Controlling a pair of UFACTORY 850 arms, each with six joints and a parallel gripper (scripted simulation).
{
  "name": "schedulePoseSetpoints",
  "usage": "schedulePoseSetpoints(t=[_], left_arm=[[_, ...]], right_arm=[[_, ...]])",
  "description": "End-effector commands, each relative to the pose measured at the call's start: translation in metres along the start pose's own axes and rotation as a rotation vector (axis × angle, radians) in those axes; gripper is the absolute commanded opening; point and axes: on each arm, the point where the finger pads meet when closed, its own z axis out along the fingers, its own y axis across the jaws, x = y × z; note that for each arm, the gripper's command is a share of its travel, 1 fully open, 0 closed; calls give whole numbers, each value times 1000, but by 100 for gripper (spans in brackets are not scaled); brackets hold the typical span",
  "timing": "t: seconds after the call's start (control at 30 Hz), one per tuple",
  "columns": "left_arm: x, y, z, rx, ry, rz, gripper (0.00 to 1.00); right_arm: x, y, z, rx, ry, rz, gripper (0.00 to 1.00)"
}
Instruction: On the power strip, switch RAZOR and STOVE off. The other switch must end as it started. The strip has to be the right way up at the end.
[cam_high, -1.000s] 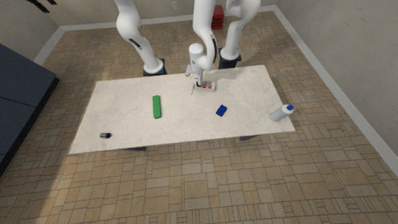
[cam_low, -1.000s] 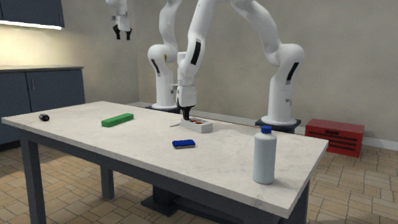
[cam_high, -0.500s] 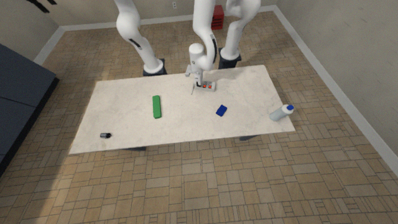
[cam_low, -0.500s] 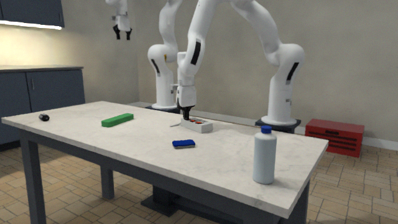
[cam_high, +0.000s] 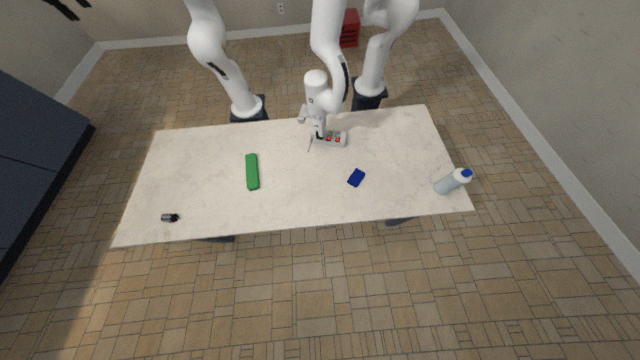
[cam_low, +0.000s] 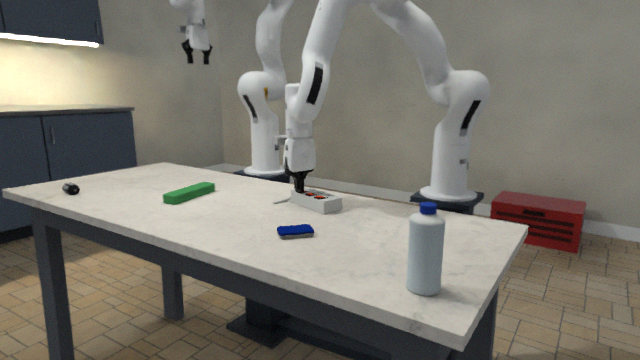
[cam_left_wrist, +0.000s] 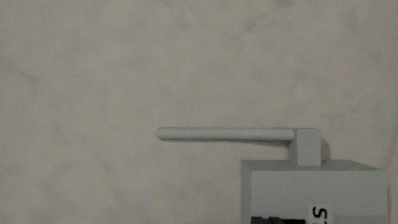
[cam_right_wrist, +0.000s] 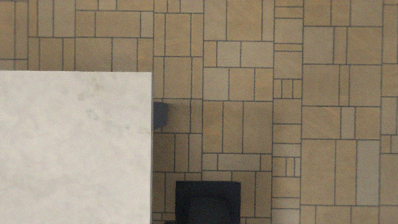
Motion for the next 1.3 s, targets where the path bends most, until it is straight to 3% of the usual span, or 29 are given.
schedulePoseSetpoints(t=[0.0, 0.57, 1.27], left_arm=[[0, -1, -1, 1, 1, 0, 0], [0, -1, -2, 1, 1, 0, 0], [0, -1, -38, 1, 1, 0, 0]], right_arm=[[0, 0, -1, 0, 2, 0, 100], [0, 0, -1, 0, 2, 0, 100], [0, 0, -1, 0, 2, 0, 100]])
